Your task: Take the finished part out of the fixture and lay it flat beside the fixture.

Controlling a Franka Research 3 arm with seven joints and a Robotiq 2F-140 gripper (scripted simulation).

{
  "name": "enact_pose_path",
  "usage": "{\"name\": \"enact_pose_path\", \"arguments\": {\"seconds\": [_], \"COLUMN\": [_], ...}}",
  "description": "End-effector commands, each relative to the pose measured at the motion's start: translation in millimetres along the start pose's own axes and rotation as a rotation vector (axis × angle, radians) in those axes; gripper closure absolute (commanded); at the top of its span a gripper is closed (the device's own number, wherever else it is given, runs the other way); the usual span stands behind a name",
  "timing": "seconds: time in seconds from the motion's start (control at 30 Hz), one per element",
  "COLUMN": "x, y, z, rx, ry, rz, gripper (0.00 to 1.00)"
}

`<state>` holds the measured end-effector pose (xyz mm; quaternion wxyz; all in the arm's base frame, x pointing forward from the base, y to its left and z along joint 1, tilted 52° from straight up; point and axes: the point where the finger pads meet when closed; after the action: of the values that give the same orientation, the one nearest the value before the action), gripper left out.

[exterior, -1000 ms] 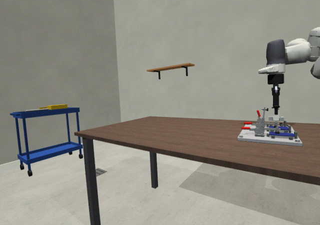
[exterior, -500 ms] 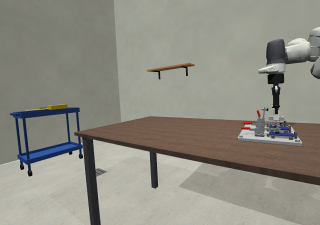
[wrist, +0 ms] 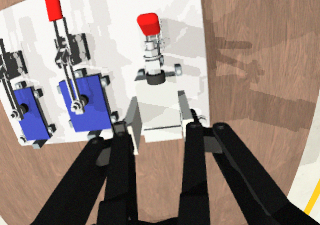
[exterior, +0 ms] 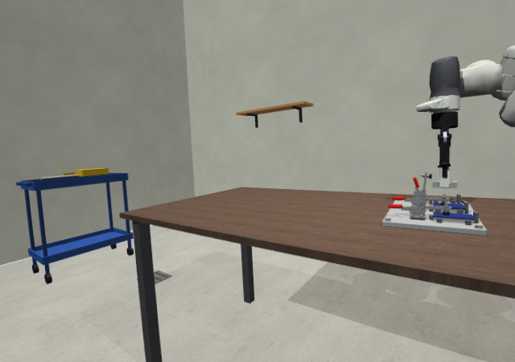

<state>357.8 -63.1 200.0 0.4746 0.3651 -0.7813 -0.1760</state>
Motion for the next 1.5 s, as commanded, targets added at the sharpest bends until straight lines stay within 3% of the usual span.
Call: {"name": "enact_pose_path", "arguments": {"seconds": [0.0, 1.47], "x": [3.1, 3.3], "y": [6.9, 14.1], "z": [5.2, 6.8], "rx": [-0.010, -0.010], "ry": [0.009, 0.009], "rz": [0.008, 0.008], "gripper": [1.00, 1.00]}}
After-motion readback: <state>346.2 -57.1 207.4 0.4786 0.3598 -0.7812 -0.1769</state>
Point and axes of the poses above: the point where the finger pads meet when closed, its own y axis back along the fingers, its own x axis across the jaws, z = x × y, and after that the axes turned 9 degrees about -y, right-handed
